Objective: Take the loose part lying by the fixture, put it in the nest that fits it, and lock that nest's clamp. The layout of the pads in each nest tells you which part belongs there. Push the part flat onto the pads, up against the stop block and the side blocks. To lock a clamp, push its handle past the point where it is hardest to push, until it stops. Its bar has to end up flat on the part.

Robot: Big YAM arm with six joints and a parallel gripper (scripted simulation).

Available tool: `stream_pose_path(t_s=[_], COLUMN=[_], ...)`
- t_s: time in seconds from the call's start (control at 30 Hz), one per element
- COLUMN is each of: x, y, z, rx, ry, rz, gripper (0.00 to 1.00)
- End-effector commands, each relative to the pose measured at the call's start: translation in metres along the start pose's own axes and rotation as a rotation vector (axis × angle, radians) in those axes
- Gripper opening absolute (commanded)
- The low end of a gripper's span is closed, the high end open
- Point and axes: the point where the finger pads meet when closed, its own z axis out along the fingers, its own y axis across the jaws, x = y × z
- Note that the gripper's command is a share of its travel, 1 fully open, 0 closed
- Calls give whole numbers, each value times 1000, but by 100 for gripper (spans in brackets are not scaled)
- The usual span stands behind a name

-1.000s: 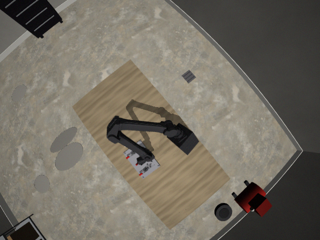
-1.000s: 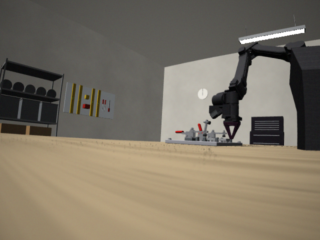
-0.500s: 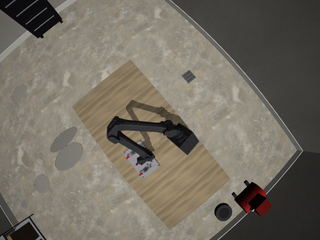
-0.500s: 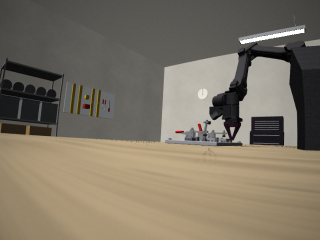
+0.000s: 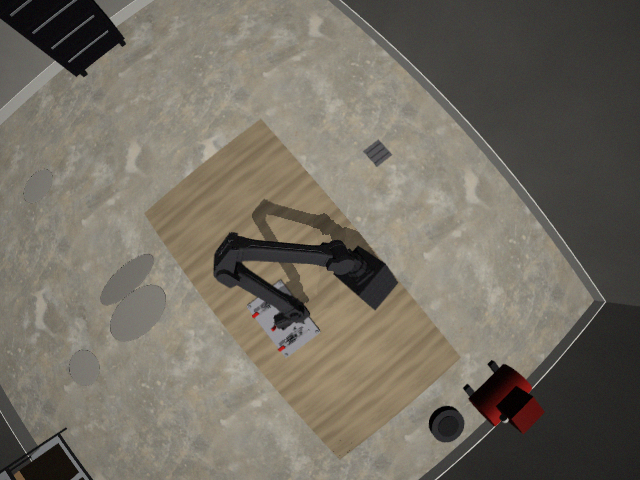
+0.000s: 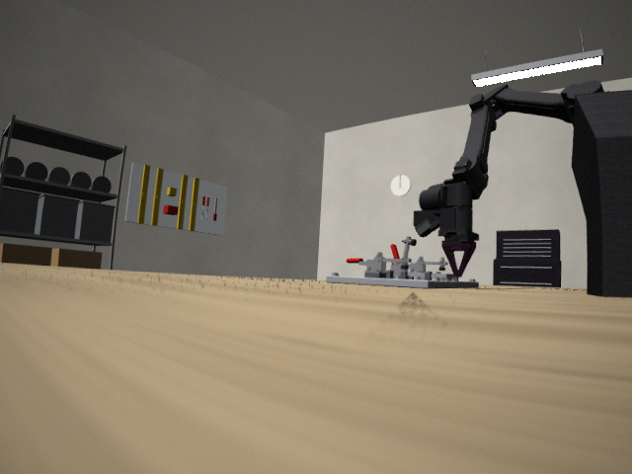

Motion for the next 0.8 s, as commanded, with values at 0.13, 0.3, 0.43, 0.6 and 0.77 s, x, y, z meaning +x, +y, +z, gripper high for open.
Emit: stream_pose_path(t_s=[0.13,0.3,0.43,0.6,0.77], x=[8,6,5,6,6], y=[0,0,0,1,1], z=[9,10,10,9,9], rx=[-1,-2,-4,-5,-4], ry=[18,22,32,37,34], rz=[1,0,2,1,2], gripper=[0,0,0,0,0])
